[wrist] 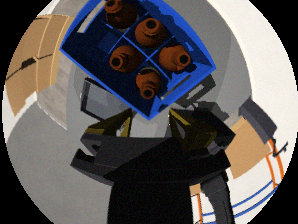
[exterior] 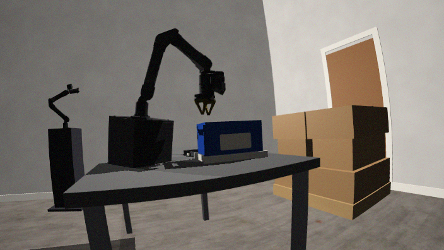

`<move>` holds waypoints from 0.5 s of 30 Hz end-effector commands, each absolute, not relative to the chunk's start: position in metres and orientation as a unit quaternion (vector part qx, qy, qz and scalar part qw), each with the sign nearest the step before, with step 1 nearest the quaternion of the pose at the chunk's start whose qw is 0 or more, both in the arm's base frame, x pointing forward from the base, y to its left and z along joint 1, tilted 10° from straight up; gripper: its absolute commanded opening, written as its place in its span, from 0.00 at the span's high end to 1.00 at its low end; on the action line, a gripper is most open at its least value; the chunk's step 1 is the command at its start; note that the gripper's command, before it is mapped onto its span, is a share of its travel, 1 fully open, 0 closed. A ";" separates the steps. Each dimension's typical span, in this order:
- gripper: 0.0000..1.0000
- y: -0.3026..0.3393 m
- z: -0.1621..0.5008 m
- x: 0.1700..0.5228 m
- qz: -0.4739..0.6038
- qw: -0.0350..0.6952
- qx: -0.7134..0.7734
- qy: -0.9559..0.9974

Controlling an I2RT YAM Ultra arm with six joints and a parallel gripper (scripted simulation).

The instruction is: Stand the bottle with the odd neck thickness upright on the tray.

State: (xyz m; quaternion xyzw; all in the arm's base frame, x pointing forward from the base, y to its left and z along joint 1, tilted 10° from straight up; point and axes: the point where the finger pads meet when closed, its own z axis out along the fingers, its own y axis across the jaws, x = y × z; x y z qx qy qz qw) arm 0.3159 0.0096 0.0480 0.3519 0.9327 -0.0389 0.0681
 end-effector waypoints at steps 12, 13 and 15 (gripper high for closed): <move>1.00 0.014 0.069 0.326 -0.030 0.094 0.349 0.932; 1.00 0.014 0.069 0.326 -0.030 0.094 0.349 0.932; 1.00 0.014 0.069 0.326 -0.030 0.094 0.349 0.932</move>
